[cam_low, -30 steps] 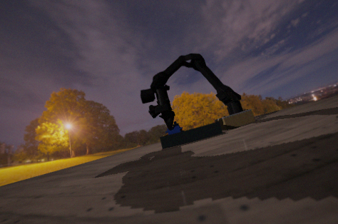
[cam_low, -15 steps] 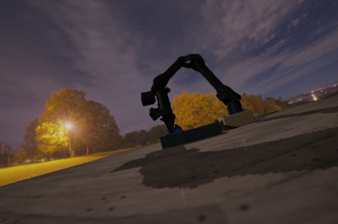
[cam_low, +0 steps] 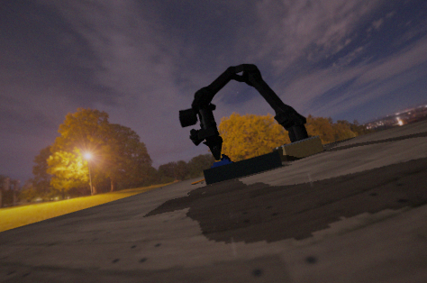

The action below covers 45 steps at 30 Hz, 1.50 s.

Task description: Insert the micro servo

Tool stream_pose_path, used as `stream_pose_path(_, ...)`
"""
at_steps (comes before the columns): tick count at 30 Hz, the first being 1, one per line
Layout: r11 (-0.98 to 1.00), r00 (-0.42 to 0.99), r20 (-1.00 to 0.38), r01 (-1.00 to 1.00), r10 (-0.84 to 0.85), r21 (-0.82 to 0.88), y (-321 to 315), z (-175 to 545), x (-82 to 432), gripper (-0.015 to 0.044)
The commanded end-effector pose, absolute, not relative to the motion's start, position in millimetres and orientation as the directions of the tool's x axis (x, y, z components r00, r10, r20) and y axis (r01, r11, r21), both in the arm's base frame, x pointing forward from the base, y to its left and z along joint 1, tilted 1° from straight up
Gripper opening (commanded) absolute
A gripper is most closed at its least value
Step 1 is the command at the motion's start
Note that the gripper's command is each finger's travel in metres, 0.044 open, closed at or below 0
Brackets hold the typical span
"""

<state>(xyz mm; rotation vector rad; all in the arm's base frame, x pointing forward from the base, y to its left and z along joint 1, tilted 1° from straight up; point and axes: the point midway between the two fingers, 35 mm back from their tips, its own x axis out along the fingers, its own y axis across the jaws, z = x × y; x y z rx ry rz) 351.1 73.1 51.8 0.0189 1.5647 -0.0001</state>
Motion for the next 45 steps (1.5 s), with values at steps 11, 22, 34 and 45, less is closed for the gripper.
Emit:
stream_pose_path(11, 1.0, 0.024, -1.0, 0.013, 0.016, 0.016, 75.4, 87.2, 327.4, 0.0319)
stream_pose_path(22, 1.0, 0.018, -1.0, 0.015, 0.016, 0.016, 74.1, 131.8, 244.5, 0.044)
stream_pose_path(34, 1.0, 0.02, -1.0, 0.012, 0.017, 0.017, 72.5, 177.8, 245.7, 0.044)
stream_pose_path(45, 1.0, 0.02, -1.0, 0.012, 0.017, 0.017, 72.4, 179.7, 245.5, 0.044)
